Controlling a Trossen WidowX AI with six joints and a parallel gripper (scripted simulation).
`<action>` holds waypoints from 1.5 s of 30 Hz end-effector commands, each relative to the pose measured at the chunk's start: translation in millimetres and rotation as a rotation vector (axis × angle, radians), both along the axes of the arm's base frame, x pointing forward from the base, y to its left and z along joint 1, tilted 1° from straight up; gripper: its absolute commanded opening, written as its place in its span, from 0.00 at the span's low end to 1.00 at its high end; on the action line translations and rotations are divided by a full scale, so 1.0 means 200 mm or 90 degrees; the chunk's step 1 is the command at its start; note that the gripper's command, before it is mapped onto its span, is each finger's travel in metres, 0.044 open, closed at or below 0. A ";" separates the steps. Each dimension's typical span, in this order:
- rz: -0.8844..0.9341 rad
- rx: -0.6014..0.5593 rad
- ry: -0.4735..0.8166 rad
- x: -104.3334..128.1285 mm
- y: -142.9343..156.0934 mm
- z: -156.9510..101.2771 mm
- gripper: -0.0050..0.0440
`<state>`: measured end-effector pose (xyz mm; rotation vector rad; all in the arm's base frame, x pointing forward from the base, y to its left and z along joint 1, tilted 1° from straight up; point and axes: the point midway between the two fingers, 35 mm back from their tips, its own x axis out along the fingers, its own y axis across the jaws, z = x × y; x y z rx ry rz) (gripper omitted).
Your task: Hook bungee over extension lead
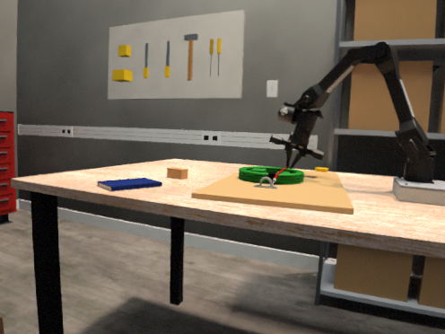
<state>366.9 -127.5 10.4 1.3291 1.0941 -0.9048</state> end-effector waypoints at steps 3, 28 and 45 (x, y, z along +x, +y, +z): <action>-0.015 -0.017 -0.018 0.02 -0.06 0.05 0.00; -0.027 -0.017 -0.018 0.03 -0.12 0.04 0.00; -0.030 -0.017 -0.018 0.07 -0.11 0.03 0.00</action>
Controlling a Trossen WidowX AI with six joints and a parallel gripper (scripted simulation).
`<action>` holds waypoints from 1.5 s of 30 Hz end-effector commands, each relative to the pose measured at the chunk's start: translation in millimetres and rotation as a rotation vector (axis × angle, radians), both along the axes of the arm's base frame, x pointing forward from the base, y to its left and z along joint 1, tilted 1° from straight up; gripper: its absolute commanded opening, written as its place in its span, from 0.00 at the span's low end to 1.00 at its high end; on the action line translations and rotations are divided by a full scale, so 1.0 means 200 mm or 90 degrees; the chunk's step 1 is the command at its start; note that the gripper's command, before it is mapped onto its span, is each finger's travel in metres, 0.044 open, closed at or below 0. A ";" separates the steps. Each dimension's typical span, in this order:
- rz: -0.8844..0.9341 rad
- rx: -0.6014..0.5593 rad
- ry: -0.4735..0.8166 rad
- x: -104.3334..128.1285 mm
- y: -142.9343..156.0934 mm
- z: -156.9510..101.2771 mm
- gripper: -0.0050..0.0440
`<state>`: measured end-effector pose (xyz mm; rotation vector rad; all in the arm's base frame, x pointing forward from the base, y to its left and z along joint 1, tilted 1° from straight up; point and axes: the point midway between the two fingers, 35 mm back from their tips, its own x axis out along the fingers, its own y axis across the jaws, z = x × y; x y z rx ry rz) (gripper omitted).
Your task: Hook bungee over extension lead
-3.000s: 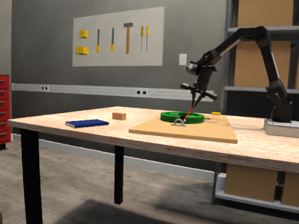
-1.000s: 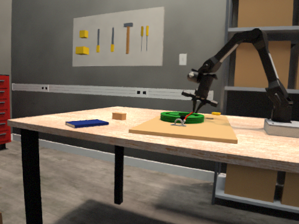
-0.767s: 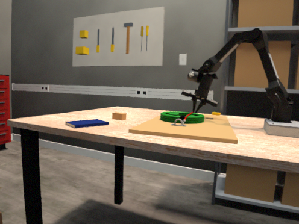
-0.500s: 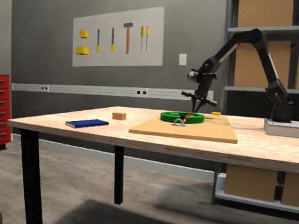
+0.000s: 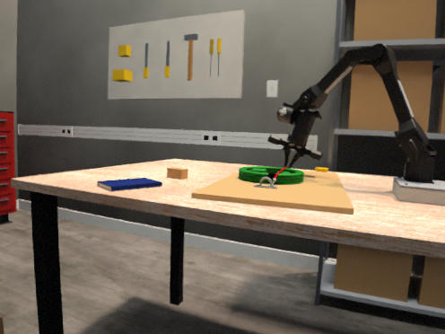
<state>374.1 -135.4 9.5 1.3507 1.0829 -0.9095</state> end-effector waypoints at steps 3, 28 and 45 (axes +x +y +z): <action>-0.019 -0.023 -0.013 0.04 -0.07 0.03 0.00; -0.017 -0.022 -0.013 0.05 0.00 0.03 0.00; -0.006 -0.022 -0.013 0.04 0.04 0.04 0.00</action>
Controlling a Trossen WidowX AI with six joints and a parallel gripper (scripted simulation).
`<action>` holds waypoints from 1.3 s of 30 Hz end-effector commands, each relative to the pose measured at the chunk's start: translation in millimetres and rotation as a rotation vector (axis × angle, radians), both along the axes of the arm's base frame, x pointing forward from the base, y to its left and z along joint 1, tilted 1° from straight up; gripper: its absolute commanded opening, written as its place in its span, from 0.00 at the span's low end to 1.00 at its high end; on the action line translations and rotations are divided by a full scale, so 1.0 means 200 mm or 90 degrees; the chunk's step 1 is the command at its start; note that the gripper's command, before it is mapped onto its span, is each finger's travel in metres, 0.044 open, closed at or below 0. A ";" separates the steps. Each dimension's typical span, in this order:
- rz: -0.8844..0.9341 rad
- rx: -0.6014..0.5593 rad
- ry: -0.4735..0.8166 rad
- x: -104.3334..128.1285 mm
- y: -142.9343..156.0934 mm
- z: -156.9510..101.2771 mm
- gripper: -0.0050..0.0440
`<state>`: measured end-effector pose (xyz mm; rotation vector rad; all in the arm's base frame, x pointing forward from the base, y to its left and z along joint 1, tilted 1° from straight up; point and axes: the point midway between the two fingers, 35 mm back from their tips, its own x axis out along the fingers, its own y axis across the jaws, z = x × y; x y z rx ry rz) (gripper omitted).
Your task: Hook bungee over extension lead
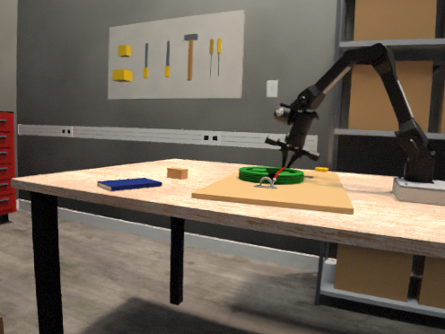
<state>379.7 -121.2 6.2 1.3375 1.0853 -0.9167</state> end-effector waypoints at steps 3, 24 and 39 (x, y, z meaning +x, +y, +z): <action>-0.010 -0.016 -0.018 0.01 -0.02 0.07 0.00; 0.001 -0.007 -0.016 0.02 -0.01 0.05 0.41; 0.013 -0.035 -0.071 0.19 -0.04 0.63 0.41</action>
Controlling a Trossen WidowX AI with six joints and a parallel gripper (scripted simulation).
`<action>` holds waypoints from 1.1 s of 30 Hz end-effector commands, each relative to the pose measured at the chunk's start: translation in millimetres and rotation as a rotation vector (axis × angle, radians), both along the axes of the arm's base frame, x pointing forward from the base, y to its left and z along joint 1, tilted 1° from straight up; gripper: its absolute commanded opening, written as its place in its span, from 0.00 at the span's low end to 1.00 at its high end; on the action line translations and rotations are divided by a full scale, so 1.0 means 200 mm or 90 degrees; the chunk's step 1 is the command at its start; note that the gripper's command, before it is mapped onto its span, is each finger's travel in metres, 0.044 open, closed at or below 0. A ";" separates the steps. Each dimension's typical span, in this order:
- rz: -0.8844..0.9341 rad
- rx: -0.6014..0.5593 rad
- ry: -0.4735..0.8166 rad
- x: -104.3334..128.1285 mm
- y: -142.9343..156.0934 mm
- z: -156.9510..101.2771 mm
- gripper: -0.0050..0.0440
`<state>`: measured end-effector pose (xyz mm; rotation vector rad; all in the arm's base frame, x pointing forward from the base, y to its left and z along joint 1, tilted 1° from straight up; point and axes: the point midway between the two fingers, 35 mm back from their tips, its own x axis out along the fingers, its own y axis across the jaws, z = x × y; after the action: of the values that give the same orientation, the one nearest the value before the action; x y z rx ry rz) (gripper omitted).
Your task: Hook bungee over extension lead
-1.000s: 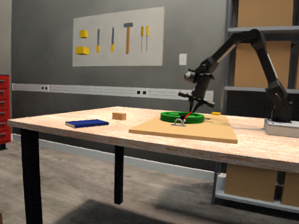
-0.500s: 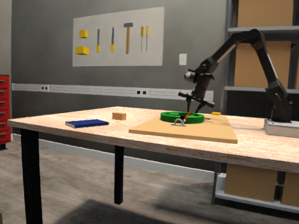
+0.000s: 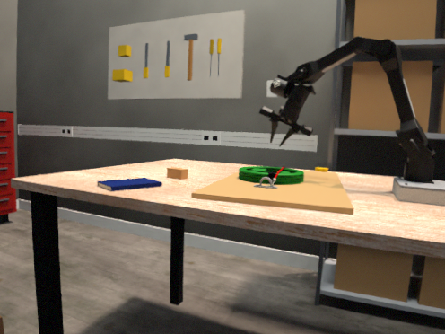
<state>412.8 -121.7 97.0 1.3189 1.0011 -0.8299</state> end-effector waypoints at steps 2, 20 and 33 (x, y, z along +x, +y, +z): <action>-0.008 -0.010 -0.005 0.03 -0.04 0.18 0.41; -0.023 -0.013 0.060 -0.15 -0.02 0.68 0.41; -0.018 -0.015 0.049 -0.15 0.00 0.69 1.00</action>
<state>383.6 -122.9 224.9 1.2917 1.0577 -0.9321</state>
